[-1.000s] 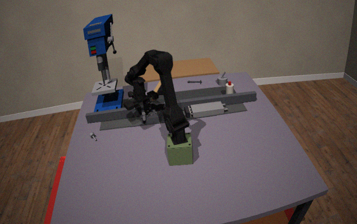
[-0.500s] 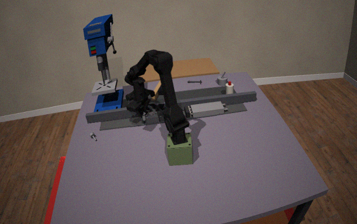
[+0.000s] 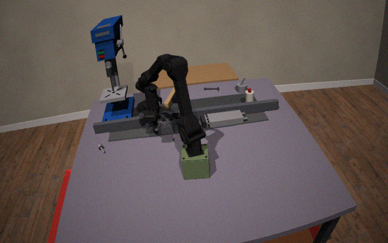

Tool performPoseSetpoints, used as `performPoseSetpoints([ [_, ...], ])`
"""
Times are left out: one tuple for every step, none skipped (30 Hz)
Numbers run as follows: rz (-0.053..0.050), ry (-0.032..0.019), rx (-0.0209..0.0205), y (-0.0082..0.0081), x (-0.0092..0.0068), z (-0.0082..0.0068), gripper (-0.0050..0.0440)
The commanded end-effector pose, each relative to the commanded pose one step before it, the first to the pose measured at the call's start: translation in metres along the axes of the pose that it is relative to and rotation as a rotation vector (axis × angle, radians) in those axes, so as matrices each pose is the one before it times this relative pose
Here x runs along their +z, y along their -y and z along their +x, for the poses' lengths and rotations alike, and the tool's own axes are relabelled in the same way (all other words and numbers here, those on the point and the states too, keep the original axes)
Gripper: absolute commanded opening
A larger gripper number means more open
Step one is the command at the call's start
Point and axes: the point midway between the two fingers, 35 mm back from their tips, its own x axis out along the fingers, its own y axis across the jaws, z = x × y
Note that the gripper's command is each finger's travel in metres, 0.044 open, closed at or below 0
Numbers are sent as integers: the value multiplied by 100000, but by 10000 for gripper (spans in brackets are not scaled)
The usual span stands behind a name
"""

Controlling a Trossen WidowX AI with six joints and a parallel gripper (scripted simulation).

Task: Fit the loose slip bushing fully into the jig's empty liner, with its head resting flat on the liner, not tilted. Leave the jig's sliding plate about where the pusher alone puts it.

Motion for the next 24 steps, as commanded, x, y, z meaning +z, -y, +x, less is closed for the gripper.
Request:
performPoseSetpoints([
  [-15307,1028,-1066,380,372,-418,-50],
  [-1734,-1,1,0,0,0,-50],
  [-578,0,0,0,0,0,-50],
  [29,252,14,87,48,-28,-50],
  [336,-31,27,156,-102,11,-50],
  [13,20,5,171,-9,15,-50],
  [0,28,4,214,-3,23,-50],
  [0,29,3,225,-2,26,-50],
  [0,-7,-18,215,-6,26,-50],
  [0,-40,-37,208,-10,25,-50],
  [0,-17,-23,201,-6,25,-50],
  [0,0,0,0,0,0,-50],
  [0,0,0,0,0,0,-50],
  [0,-6,-16,198,-8,27,-50],
  [0,3,-11,198,-2,26,-50],
  [0,-32,-31,202,-6,26,-50],
  [0,-23,-26,201,-4,26,-50],
  [0,1,-12,199,-1,27,-50],
  [0,12,-6,199,0,27,-50],
  [0,10,-6,199,0,27,-50],
  [0,7,-8,199,-1,27,-50],
  [0,5,-10,199,-1,27,-50],
  [0,2,-11,200,-1,27,-50],
  [0,-2,-13,200,-2,27,-50],
])
